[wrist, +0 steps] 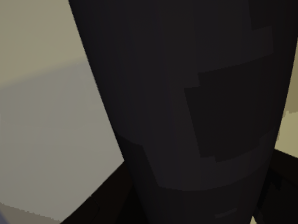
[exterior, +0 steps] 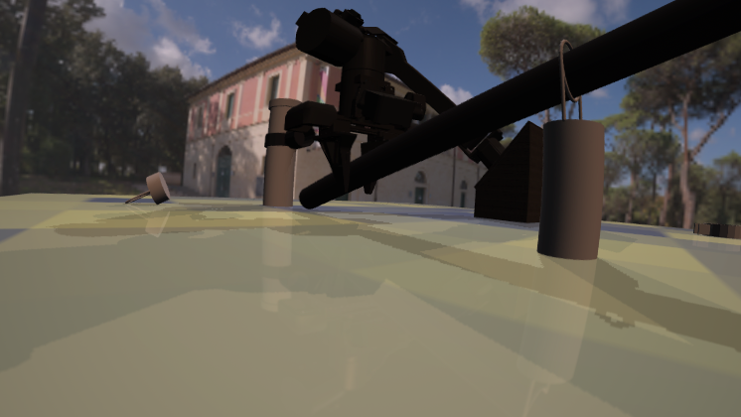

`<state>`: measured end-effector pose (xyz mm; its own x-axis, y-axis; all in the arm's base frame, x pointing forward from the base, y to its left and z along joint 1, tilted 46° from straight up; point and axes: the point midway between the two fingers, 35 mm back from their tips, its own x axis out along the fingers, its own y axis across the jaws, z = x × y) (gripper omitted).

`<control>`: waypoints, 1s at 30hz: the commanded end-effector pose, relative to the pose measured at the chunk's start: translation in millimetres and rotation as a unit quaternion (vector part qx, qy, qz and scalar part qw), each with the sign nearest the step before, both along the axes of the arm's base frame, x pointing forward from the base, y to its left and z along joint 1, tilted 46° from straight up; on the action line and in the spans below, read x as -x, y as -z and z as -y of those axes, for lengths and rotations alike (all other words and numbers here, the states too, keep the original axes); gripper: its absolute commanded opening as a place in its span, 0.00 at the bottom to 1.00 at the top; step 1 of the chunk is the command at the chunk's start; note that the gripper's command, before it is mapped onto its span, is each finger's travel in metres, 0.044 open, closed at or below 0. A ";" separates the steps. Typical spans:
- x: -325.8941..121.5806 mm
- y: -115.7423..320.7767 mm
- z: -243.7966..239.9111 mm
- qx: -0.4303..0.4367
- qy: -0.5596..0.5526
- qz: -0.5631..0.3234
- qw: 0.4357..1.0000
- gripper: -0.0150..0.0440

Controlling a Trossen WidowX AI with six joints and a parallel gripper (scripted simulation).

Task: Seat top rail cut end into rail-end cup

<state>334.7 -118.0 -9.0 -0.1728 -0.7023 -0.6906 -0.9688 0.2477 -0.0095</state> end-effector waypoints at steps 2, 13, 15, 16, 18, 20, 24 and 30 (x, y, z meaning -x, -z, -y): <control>-3.3 -8.1 -9.7 0.017 -0.001 -0.006 1.000 0.25; -7.8 -39.8 -36.3 0.091 0.003 -0.024 0.996 0.25; -9.1 -46.3 -41.2 0.105 0.001 -0.026 0.994 0.25; -9.8 -49.7 -43.7 0.112 0.000 -0.027 0.993 0.25; -10.7 -54.1 -47.1 0.122 -0.002 -0.027 0.992 0.25; -10.9 -54.6 -47.5 0.123 -0.002 -0.027 0.992 0.25; -9.4 -51.5 -45.7 0.115 0.001 -0.027 0.993 0.25; -9.0 -50.4 -45.1 0.113 0.001 -0.027 0.993 0.25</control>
<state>343.3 -73.4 41.0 -0.2117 -0.8368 -0.5050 -0.9676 0.2521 -0.0120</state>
